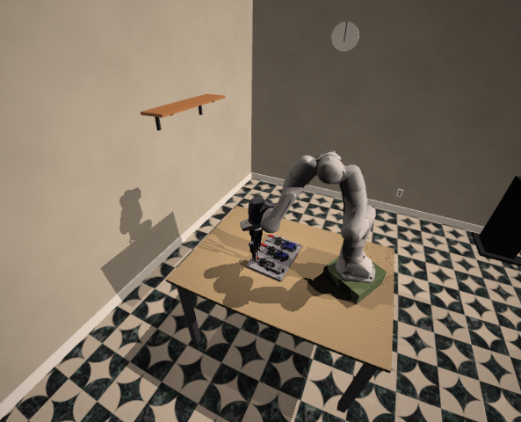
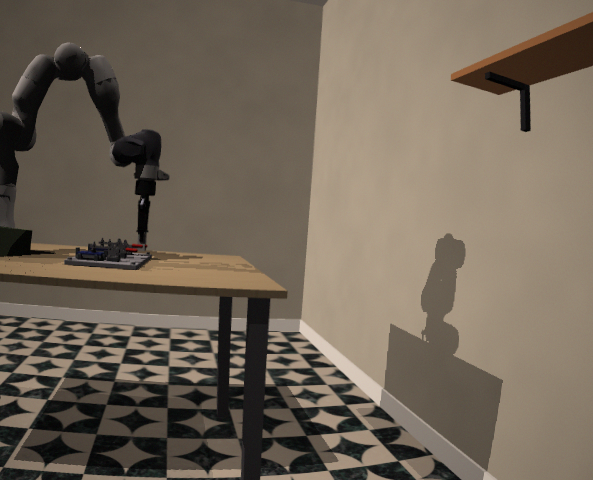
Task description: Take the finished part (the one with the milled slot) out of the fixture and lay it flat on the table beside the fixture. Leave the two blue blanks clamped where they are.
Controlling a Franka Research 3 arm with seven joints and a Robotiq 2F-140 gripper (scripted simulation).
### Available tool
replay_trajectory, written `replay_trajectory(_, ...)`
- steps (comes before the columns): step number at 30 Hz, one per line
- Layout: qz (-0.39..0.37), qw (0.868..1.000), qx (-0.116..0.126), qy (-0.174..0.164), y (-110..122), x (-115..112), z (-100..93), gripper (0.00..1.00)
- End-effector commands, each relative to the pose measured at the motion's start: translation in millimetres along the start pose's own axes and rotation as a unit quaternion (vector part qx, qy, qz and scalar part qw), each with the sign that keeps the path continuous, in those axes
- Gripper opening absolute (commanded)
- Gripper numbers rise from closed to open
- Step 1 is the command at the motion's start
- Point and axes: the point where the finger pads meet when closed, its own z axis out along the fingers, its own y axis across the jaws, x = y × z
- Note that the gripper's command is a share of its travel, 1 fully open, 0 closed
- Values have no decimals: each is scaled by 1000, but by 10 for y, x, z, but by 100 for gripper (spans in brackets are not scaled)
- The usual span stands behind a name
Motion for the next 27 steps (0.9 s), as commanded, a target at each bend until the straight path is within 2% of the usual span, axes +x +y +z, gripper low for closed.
replay_trajectory(1,0,1000,0,0,-1,-6,-41,0)
replay_trajectory(27,0,1000,0,0,-1,-93,-168,0)
